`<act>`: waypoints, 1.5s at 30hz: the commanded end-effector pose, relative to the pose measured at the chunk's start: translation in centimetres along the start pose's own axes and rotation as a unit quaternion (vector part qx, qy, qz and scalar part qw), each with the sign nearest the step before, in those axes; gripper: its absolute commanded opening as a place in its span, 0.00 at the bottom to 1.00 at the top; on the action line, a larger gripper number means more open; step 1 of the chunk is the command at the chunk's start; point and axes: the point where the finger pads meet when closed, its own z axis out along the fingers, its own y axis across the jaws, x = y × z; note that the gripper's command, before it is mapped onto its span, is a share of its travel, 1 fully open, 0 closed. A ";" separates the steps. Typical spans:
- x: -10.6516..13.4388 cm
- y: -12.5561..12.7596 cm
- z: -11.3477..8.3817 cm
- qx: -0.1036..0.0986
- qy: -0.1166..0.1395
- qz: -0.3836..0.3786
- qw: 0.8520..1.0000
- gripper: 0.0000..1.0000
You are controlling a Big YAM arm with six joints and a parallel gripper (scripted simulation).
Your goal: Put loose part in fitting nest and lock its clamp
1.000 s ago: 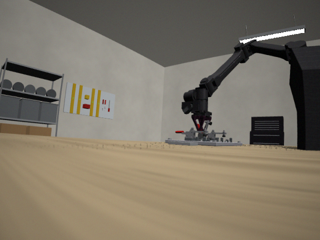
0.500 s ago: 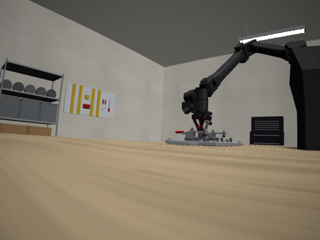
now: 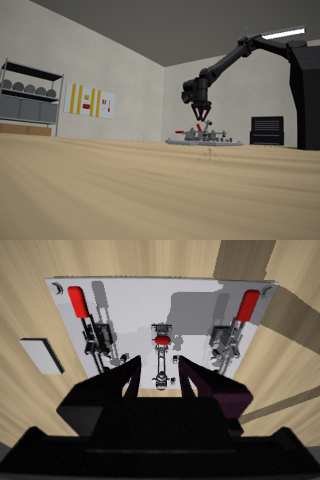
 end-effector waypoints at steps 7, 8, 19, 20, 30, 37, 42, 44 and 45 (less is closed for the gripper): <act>0.1 0.3 -1.8 0.000 0.000 0.003 1.000 0.45; -0.2 0.2 -1.8 0.000 -0.001 0.005 1.000 0.45; -0.3 0.2 -1.8 0.000 -0.003 0.005 1.000 0.45; -0.3 0.2 -1.8 0.000 -0.003 0.005 1.000 0.45; -0.3 0.2 -1.8 0.000 -0.003 0.005 1.000 0.45; -0.4 0.2 -2.2 -0.001 -0.005 0.006 1.000 0.45; -0.3 0.1 -3.7 0.000 -0.005 0.006 1.000 0.45; -0.5 0.0 -4.9 0.000 -0.007 0.007 1.000 0.45; -0.8 -0.1 -5.6 0.000 -0.009 0.009 1.000 0.45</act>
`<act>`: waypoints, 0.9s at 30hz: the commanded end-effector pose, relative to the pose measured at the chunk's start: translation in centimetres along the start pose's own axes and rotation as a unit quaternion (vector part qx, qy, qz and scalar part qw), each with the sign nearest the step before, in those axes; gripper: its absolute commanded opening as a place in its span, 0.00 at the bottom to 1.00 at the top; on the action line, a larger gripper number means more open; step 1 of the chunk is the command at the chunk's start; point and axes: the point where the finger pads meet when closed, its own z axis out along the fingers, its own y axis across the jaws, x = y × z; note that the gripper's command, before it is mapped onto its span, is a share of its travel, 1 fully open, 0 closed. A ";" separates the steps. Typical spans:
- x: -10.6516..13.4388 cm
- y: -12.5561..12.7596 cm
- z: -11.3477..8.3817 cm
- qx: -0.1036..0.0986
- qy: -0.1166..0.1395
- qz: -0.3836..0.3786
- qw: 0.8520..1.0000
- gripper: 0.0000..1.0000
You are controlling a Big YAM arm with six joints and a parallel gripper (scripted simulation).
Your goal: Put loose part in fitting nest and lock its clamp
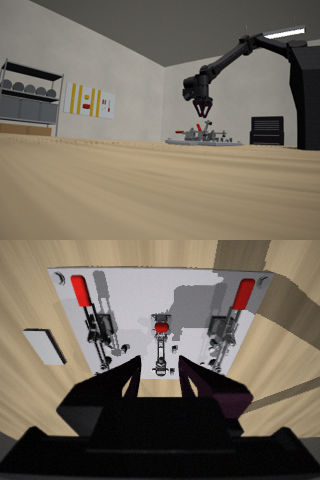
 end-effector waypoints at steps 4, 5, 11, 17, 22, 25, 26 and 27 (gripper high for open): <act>-2.4 -0.2 -6.3 -0.002 -0.031 0.016 0.999 0.45; -2.4 -0.2 -6.3 -0.002 -0.031 0.016 0.999 0.45; -1.7 -0.1 -9.2 -0.003 -0.028 0.013 1.000 0.45; -0.3 -0.4 -7.3 0.001 0.000 0.012 1.000 0.45; -0.5 -0.3 -7.4 0.001 -0.001 0.012 1.000 0.45; -1.0 -0.4 -7.4 0.001 -0.004 0.014 1.000 0.45; -1.3 -0.5 -7.5 0.000 -0.005 0.015 1.000 0.45; -1.6 -0.6 -7.5 0.000 -0.007 0.016 1.000 0.45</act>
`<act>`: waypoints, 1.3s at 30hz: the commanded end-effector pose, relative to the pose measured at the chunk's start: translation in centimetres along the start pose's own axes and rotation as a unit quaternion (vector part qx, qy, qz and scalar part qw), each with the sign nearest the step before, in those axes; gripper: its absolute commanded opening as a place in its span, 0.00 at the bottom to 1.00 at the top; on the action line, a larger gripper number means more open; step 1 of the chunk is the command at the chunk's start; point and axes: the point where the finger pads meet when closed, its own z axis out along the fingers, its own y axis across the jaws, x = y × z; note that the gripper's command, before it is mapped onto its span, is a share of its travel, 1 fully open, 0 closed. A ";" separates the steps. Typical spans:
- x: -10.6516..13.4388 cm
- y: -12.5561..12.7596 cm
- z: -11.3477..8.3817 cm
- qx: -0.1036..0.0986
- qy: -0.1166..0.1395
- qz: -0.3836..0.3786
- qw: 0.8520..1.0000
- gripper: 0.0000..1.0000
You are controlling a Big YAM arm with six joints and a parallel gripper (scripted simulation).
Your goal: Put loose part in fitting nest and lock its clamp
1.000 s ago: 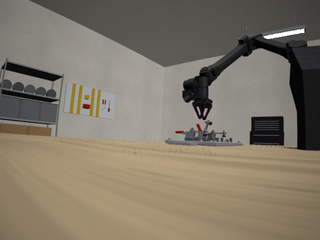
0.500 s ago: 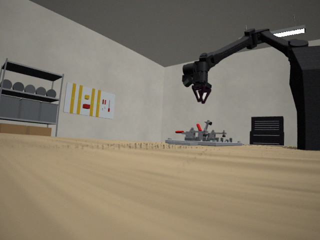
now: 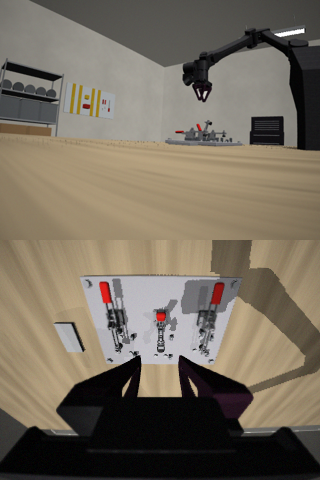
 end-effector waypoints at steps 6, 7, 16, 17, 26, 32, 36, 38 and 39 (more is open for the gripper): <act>-1.3 -0.6 0.5 0.002 0.005 0.007 1.000 0.45; -1.3 -0.6 0.6 0.002 0.006 0.006 1.000 0.45; -1.9 -0.7 0.5 0.002 0.004 0.004 1.000 0.45; -2.0 -0.7 0.5 0.002 0.004 0.004 1.000 0.45; -2.1 -0.7 0.6 0.002 0.005 0.004 1.000 0.45; -1.9 -0.7 0.7 0.002 0.007 0.003 1.000 0.45; -2.0 -0.6 0.8 0.002 0.003 0.005 1.000 0.45; -1.9 -0.5 1.1 0.001 0.002 0.006 1.000 0.45; -1.7 -0.5 1.3 0.002 0.003 0.004 1.000 0.45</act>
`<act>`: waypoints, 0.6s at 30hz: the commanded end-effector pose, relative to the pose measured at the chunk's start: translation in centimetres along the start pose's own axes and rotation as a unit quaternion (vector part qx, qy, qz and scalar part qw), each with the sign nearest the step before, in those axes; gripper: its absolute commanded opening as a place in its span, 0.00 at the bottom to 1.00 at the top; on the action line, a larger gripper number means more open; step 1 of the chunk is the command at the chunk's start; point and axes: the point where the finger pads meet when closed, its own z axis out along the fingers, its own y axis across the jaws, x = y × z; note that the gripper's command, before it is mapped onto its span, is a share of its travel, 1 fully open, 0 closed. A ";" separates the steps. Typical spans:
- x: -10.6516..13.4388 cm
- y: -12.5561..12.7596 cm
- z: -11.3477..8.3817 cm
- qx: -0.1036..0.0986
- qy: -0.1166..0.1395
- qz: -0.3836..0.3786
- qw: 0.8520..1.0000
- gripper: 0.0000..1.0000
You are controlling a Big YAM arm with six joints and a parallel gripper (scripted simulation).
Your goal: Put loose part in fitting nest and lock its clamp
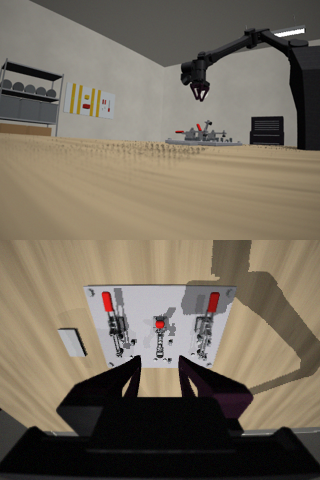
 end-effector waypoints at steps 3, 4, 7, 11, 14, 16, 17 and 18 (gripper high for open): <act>0.7 -0.1 2.6 0.003 0.014 -0.003 1.000 0.45; 0.7 -0.1 2.8 0.003 0.014 -0.003 1.000 0.45; 0.6 -0.1 3.1 0.003 0.014 -0.002 1.000 0.45; 0.4 -0.1 4.4 0.002 0.012 -0.001 1.000 0.45; 0.5 -0.1 5.6 0.002 0.013 -0.001 1.000 0.45; 0.3 -0.2 6.4 0.002 0.011 0.001 1.000 0.45; 0.4 -0.2 6.9 0.002 0.012 0.000 1.000 0.45; 0.6 -0.1 7.4 0.002 0.013 -0.001 1.000 0.45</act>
